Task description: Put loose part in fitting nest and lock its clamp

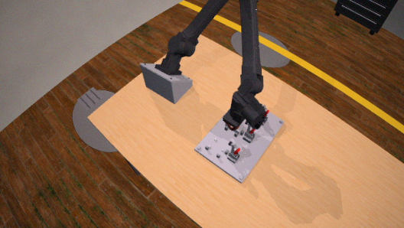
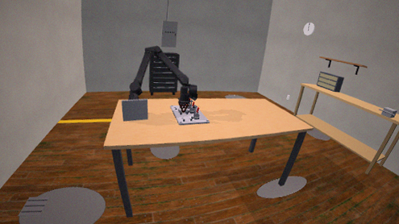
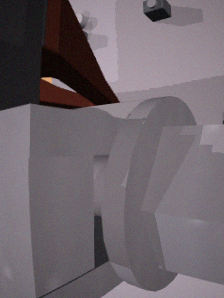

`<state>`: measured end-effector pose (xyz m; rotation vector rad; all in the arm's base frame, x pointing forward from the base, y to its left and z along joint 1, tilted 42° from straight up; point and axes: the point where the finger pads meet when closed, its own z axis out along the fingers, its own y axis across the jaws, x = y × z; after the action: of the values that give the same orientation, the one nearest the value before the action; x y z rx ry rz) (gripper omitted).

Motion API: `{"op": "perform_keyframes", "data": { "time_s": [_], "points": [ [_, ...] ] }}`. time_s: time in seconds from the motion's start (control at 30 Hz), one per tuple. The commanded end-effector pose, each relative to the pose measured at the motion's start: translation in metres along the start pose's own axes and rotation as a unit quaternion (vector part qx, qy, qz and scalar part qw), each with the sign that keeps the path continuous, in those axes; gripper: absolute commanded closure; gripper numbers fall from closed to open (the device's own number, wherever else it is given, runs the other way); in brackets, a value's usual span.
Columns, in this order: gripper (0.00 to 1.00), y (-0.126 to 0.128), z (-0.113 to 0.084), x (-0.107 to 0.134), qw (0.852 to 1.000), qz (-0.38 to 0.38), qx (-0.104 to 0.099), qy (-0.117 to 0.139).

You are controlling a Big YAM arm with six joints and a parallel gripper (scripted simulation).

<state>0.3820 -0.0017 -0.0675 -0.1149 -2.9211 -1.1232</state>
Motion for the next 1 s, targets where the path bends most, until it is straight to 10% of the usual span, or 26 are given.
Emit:
{"op": "perform_keyframes", "data": {
  "time_s": [0.0, 0.97],
  "points": [
    [1.0, 0.0024, -0.0004, -0.0013, 1.0, -0.002, 0.0, -0.006],
    [1.0, 0.0031, -0.0002, -0.0008, 1.0, -0.003, 0.0, -0.006]
  ]
}}
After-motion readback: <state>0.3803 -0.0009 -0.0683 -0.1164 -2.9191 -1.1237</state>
